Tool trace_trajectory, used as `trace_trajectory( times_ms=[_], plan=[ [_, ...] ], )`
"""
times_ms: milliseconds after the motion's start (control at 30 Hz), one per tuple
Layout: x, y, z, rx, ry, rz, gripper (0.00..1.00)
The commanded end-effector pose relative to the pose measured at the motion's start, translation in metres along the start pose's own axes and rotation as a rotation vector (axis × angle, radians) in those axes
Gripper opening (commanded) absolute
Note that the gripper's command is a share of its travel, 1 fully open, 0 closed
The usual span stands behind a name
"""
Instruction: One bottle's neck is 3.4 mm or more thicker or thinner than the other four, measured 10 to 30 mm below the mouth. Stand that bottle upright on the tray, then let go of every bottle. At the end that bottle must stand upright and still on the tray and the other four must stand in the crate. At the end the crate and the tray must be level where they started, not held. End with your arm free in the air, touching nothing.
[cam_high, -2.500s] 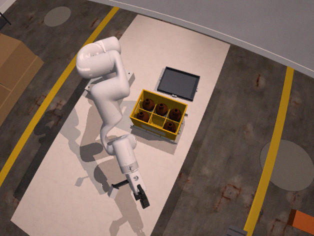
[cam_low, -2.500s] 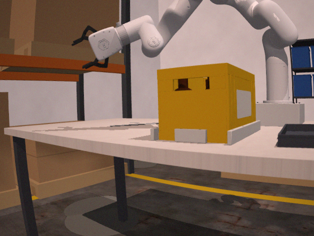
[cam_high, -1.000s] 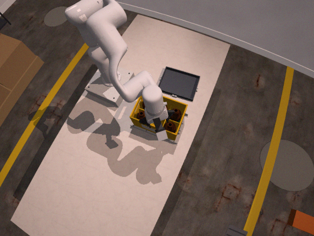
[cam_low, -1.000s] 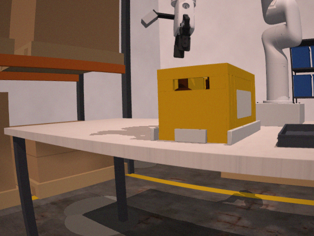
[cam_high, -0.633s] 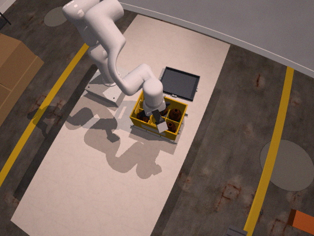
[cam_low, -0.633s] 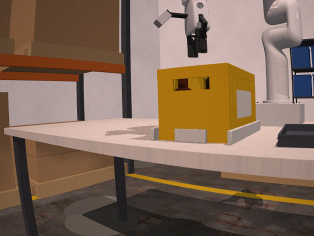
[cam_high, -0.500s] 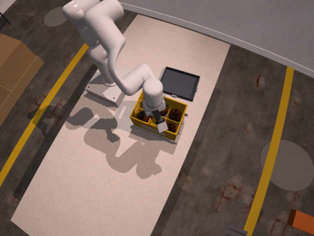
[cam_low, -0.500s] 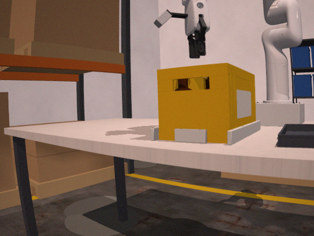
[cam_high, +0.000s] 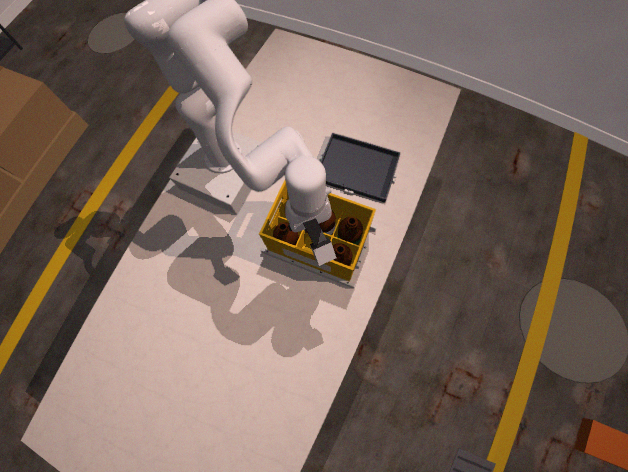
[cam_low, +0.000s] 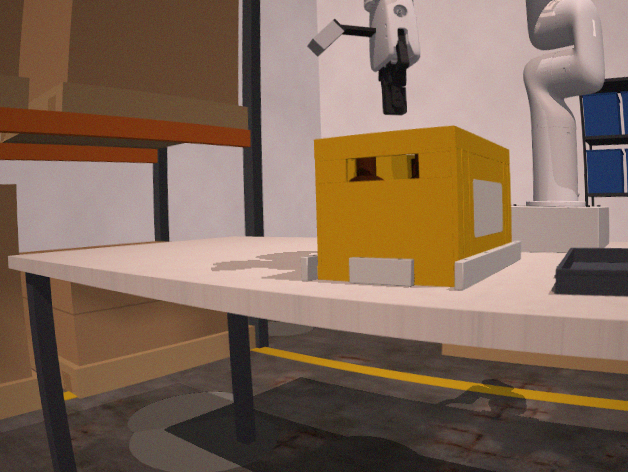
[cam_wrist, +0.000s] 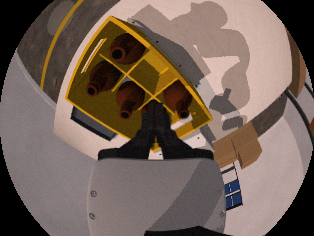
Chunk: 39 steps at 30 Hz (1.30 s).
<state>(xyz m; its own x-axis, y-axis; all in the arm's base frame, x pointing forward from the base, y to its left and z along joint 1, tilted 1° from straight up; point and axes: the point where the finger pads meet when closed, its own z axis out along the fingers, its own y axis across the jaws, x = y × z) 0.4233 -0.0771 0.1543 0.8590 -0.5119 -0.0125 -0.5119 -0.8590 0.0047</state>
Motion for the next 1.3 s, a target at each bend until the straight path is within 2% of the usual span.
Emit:
trace_trajectory(
  times_ms=[0, 667, 700, 1267],
  plan=[
    [0.0011, -0.0004, -0.0015, 0.001, 0.004, 0.000, 0.00],
    [0.0011, -0.0004, -0.0015, 0.001, 0.004, 0.000, 0.00],
    [0.0011, -0.0004, -0.0015, 0.001, 0.004, 0.000, 0.65],
    [0.0011, -0.0004, -0.0015, 0.001, 0.004, 0.000, 0.65]
  ],
)
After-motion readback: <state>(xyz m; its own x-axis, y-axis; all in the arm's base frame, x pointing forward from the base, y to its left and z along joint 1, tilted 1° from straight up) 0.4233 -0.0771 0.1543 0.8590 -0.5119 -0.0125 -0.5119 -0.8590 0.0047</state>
